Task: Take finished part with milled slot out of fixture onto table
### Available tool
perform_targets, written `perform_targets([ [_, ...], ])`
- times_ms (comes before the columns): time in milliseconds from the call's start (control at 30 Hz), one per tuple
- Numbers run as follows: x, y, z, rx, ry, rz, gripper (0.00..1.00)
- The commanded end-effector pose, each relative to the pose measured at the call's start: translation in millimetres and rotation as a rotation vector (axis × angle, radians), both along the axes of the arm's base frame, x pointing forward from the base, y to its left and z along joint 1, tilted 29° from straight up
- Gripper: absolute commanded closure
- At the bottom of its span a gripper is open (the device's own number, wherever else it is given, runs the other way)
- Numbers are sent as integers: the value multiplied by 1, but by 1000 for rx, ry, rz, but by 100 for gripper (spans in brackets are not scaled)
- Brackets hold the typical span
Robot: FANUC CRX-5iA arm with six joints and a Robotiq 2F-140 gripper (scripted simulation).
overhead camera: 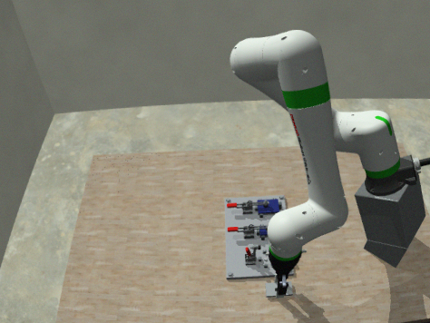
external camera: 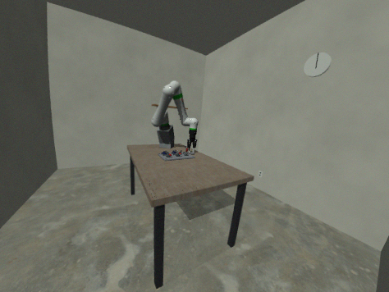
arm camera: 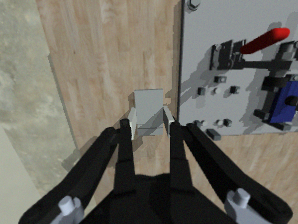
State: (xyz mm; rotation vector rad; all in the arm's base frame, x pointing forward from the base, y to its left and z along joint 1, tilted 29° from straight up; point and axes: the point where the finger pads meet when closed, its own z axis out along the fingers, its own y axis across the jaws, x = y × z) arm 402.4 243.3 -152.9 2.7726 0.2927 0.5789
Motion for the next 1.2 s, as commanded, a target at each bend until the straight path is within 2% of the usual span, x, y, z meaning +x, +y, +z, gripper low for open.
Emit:
perform_targets([
  [0,0,0,0,0,0,0,100],
  [1167,3,-2,-6,0,0,0,100],
])
